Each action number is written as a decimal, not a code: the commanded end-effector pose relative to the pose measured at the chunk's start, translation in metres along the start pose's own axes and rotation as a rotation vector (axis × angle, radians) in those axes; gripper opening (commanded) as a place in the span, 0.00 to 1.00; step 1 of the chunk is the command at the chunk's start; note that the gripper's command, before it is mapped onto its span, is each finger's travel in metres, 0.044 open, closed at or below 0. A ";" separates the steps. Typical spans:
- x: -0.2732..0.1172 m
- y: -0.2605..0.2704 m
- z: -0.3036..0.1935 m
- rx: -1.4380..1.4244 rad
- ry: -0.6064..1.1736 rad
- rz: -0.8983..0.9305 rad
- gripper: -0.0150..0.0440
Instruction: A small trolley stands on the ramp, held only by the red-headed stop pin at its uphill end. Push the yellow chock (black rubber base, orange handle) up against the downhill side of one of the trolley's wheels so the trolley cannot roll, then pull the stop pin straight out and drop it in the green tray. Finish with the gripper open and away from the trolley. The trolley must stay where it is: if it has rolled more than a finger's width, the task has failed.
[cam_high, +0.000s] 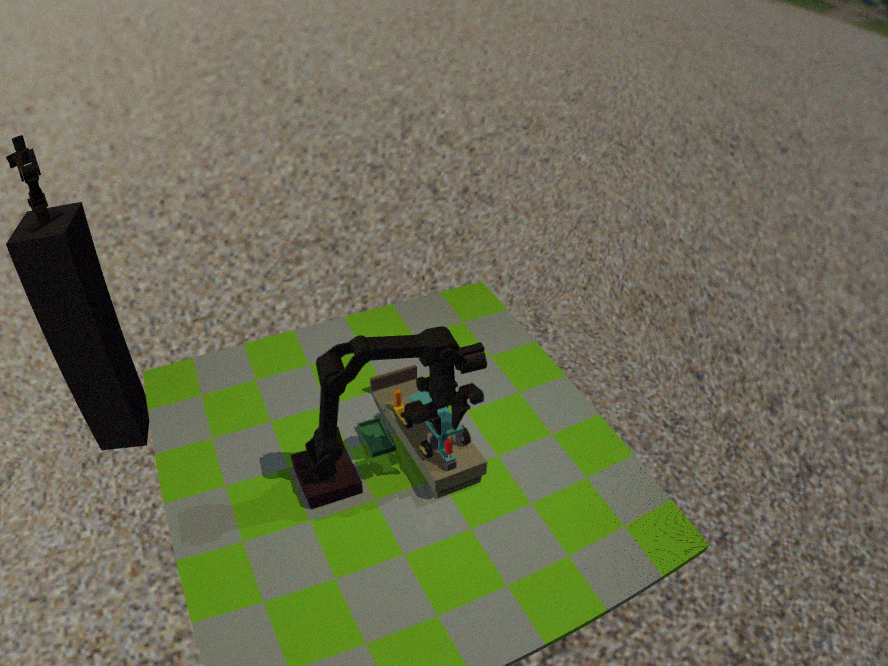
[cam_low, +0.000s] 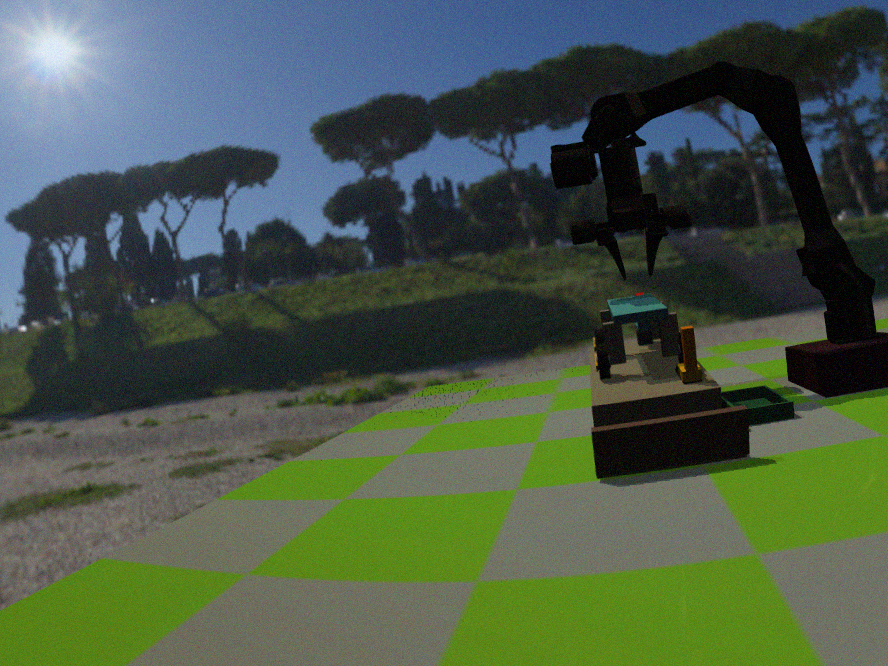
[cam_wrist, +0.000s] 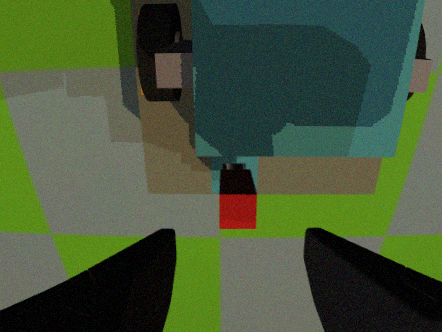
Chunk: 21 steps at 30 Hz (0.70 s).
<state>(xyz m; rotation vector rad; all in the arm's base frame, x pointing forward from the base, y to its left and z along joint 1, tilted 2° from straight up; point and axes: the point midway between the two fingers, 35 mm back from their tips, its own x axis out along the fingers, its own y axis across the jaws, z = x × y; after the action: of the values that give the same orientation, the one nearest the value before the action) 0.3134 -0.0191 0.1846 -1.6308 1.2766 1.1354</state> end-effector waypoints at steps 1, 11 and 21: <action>0.003 0.000 -0.001 0.009 0.005 -0.002 0.58; 0.018 -0.001 -0.002 0.009 0.005 -0.002 0.58; 0.028 0.000 -0.002 0.009 0.006 -0.002 0.58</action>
<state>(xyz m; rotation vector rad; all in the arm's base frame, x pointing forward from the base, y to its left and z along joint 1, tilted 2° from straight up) 0.3178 -0.0286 0.1608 -1.6274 1.2785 1.1179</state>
